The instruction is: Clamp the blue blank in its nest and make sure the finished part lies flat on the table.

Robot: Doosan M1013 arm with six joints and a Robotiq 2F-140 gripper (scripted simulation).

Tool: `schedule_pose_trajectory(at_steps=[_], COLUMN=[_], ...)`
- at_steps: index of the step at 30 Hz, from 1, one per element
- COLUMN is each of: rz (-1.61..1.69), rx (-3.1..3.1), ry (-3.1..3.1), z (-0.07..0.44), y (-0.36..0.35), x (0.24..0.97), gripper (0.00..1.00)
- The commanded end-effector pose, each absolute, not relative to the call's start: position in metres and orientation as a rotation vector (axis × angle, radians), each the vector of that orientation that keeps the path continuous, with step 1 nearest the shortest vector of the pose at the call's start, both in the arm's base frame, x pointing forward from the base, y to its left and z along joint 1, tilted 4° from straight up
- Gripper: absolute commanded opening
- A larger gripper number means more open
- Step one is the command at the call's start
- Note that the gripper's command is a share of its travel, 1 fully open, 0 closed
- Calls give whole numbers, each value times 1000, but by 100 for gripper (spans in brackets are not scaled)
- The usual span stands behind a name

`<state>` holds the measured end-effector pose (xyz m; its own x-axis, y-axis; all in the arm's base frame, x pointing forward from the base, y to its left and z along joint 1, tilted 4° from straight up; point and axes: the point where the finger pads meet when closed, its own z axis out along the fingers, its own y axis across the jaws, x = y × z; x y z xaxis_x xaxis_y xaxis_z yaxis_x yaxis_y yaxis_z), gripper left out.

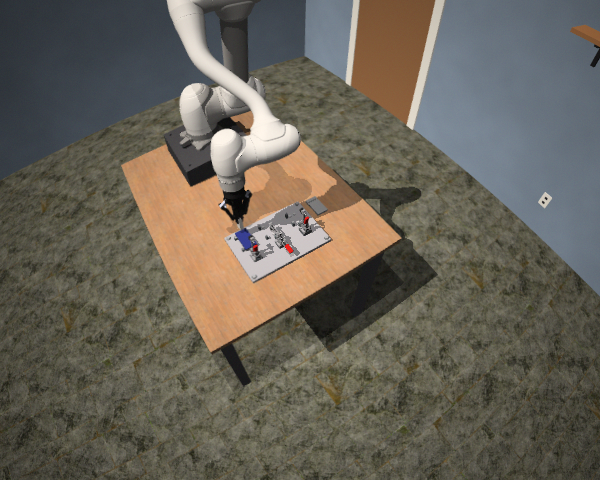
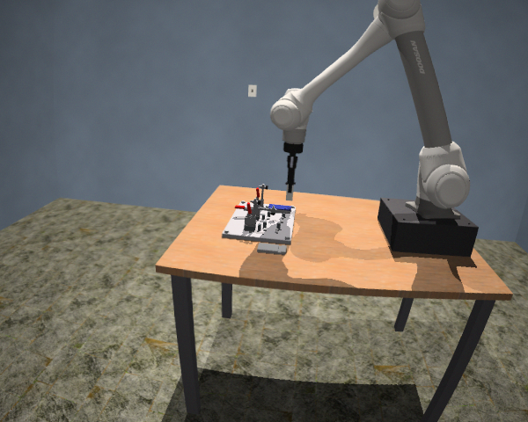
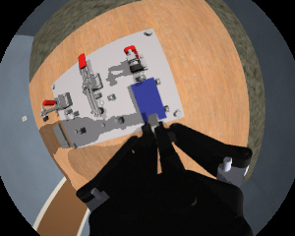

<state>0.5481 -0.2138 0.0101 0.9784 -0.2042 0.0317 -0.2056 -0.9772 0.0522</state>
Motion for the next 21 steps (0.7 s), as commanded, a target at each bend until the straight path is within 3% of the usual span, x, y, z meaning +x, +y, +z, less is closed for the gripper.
schedule_pose_trajectory(at_steps=[1, 21], rz=[41, 41], rx=[3070, 3070], ry=[-318, -318], z=[10, 1], y=[-211, -205], x=[535, 503], gripper=[0, 0])
